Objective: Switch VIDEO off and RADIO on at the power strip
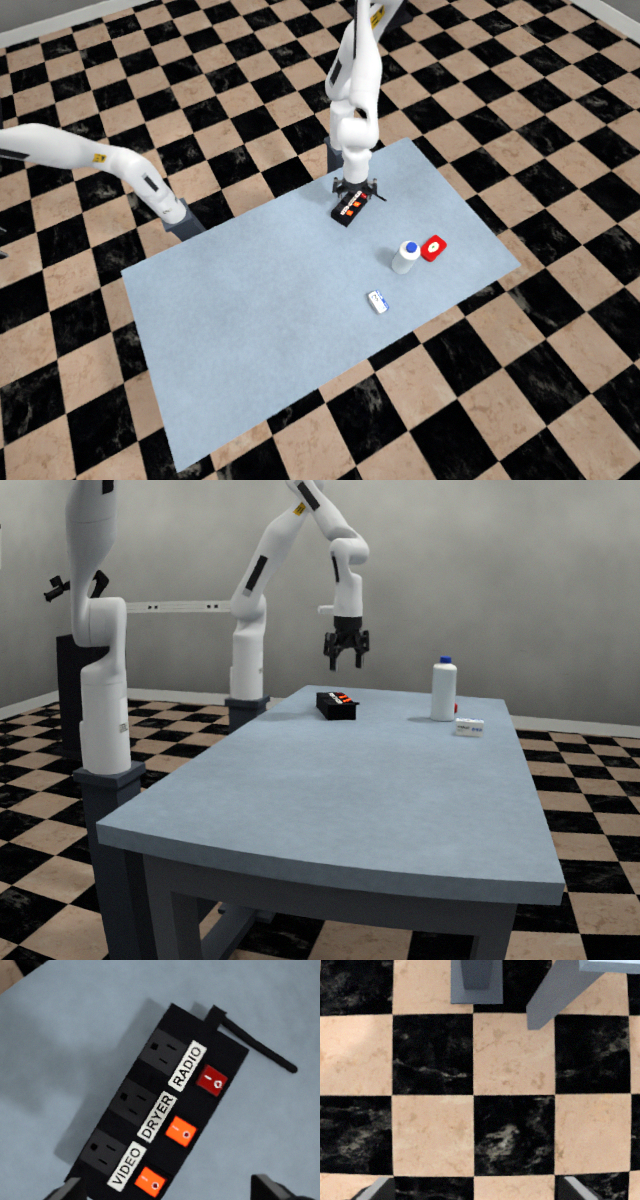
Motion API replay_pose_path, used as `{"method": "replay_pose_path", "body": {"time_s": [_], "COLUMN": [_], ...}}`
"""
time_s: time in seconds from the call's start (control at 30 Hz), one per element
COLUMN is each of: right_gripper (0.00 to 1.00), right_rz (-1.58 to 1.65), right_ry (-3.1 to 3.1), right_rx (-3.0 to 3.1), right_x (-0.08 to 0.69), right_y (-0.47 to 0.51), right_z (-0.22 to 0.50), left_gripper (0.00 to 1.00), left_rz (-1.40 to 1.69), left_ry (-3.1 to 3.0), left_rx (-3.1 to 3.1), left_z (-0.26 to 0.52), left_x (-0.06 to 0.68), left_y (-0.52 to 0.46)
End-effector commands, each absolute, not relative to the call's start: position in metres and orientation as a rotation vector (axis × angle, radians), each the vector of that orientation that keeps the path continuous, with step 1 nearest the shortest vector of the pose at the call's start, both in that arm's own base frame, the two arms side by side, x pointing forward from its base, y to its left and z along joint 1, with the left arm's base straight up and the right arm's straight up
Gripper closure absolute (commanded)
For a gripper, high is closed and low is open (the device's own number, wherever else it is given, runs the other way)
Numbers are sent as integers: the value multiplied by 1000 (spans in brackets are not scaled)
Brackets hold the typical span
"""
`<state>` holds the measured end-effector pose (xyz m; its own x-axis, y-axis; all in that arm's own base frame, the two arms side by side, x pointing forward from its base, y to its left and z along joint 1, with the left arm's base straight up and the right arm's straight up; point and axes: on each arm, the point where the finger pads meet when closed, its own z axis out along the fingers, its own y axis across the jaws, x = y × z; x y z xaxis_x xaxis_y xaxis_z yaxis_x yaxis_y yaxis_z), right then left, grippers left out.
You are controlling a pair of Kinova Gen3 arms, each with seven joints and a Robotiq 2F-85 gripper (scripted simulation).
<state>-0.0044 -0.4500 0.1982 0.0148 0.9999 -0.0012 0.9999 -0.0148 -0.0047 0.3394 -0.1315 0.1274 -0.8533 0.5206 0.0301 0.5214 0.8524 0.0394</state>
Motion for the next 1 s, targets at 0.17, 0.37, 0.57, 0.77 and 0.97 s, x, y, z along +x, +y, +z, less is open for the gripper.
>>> {"method": "replay_pose_path", "body": {"time_s": [0.17, 0.37, 0.57, 0.77, 0.97], "right_gripper": [2, 2, 2, 2, 2], "right_rz": [8, 8, 8, 8, 8], "right_ry": [-2204, -2204, -2204, -2204, -2204], "right_rx": [-2237, -2237, -2237, -2237, -2237], "right_x": [-4, -4, -4, -4, -4], "right_y": [-450, -450, -450, -450, -450], "right_z": [199, 199, 199, 199, 199], "left_gripper": [2, 2, 2, 2, 2], "left_rz": [-34, -21, -15, -8, -5], "left_ry": [-2884, -2797, -2759, -2709, -2683], "left_rx": [-1207, -1411, -1488, -1586, -1633], "left_z": [121, 119, 118, 117, 116], "left_x": [349, 352, 353, 355, 356], "left_y": [-135, -139, -141, -143, -144]}}
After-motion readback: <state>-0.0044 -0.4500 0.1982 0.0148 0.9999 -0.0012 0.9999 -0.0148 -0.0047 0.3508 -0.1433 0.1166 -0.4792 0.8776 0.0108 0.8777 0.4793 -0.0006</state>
